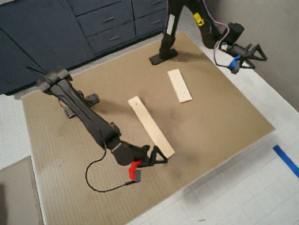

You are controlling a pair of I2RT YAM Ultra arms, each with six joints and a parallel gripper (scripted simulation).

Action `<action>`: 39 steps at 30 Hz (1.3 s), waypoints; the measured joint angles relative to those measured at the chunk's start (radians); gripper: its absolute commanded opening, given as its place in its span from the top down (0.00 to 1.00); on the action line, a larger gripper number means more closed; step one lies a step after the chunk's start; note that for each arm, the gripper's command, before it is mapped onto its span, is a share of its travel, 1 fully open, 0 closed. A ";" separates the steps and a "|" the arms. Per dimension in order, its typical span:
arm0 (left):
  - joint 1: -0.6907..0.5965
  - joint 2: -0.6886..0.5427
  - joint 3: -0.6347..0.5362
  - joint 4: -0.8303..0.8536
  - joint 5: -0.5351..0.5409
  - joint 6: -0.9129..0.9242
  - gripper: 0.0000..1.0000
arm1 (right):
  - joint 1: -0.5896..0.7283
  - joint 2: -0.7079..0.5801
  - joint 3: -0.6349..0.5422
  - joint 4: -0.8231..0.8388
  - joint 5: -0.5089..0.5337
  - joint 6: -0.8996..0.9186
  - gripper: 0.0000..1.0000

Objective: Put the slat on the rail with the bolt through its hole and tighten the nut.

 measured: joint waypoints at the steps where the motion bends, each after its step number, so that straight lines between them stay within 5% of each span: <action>1: 0.000 0.000 0.000 0.000 0.000 0.000 0.00 | 0.000 0.000 0.000 0.000 0.000 0.000 0.00; 21: -0.006 -0.003 0.000 -0.003 -0.003 -0.019 0.00 | 0.000 -0.006 -0.006 0.000 0.004 -0.010 0.00; 39: -0.208 -0.217 0.056 -0.177 -0.037 -0.592 0.00 | -0.062 -0.323 -0.110 0.009 0.132 -0.335 0.00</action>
